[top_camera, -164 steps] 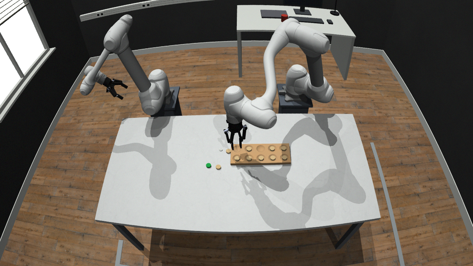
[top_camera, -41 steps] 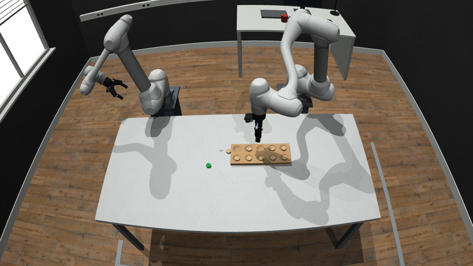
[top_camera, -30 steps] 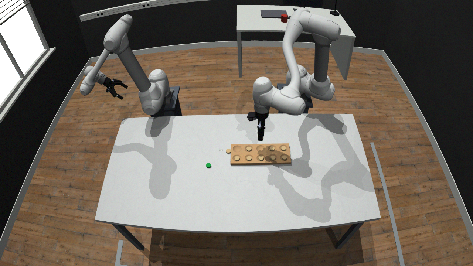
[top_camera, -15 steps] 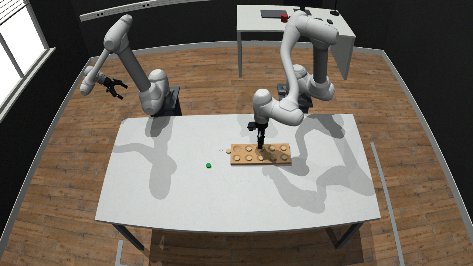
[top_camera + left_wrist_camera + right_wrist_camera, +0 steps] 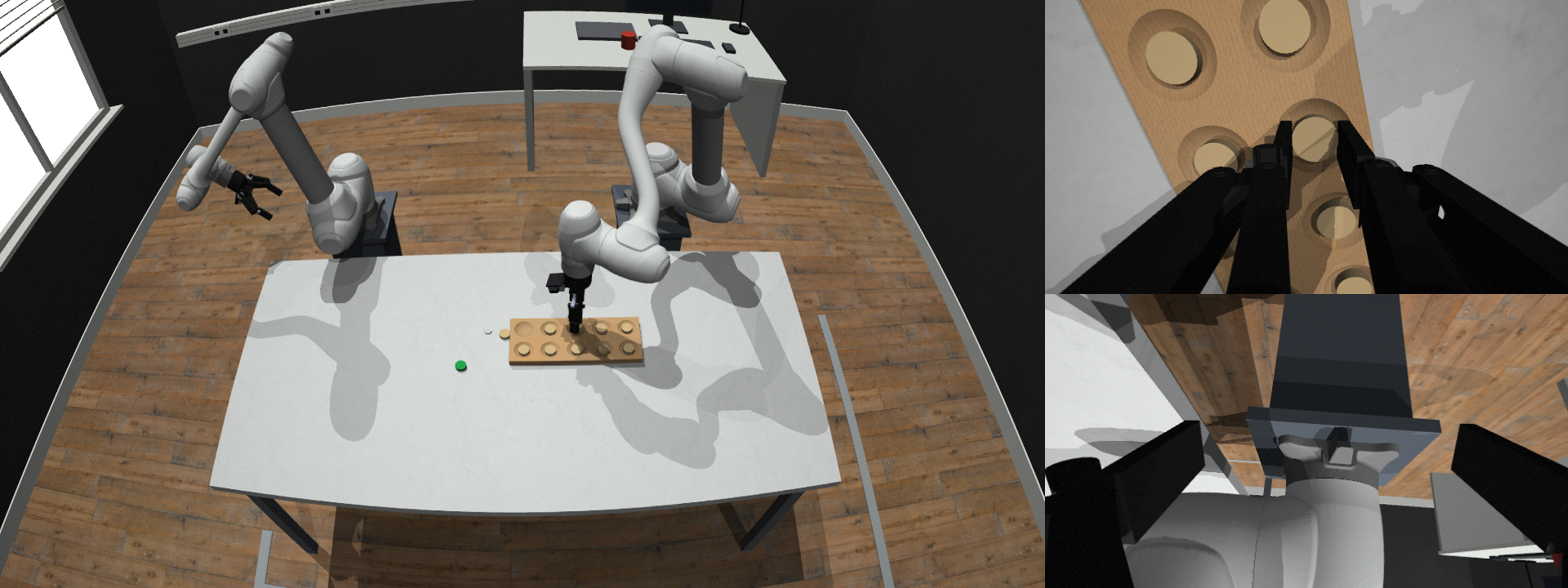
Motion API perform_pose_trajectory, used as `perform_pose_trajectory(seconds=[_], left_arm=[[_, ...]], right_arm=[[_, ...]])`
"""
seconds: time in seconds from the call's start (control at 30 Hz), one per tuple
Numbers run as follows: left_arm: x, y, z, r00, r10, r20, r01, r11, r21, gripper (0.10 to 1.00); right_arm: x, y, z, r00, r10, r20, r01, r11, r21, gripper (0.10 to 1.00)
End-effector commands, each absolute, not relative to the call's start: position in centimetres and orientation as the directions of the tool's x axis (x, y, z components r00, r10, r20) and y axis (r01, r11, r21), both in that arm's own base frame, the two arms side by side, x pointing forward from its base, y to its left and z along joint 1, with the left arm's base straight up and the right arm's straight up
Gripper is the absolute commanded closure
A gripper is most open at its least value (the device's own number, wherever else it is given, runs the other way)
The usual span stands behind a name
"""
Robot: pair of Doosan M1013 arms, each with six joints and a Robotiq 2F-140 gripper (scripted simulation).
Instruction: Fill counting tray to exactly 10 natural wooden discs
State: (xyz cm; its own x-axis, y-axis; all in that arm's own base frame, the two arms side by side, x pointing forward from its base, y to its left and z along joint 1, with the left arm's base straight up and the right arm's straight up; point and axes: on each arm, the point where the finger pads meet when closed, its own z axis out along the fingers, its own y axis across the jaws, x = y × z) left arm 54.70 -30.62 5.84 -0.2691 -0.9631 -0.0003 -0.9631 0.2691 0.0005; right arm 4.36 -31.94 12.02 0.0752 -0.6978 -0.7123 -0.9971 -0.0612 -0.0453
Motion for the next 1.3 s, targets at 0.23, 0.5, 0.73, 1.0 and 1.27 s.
perform_pose_trajectory(seconds=[0.23,0.5,0.73,1.0,1.27], left_arm=[[54.7,-30.5,5.6,-0.27,-0.963,0.0,-0.963,0.27,0.0,0.999],[54.7,-30.5,5.6,-0.27,-0.963,0.0,-0.963,0.27,0.0,0.747],[54.9,-30.7,6.8,-0.27,-0.963,0.001,-0.963,0.27,-0.003,0.747],[54.7,-30.5,16.1,-0.27,-0.963,0.001,-0.963,0.27,-0.004,0.747],[54.6,-30.5,15.7,-0.27,-0.963,0.0,-0.963,0.27,0.0,0.747]], right_arm=[[4.1,-32.0,12.1,0.068,-0.705,-0.706,-0.998,-0.059,-0.038,0.098],[4.1,-32.0,12.1,0.068,-0.705,-0.706,-0.998,-0.059,-0.038,0.098],[4.1,-32.0,12.1,0.068,-0.705,-0.706,-0.998,-0.059,-0.038,0.098],[4.1,-32.0,12.1,0.068,-0.705,-0.706,-0.998,-0.059,-0.038,0.098],[4.1,-32.0,12.1,0.068,-0.705,-0.706,-0.998,-0.059,-0.038,0.098]])
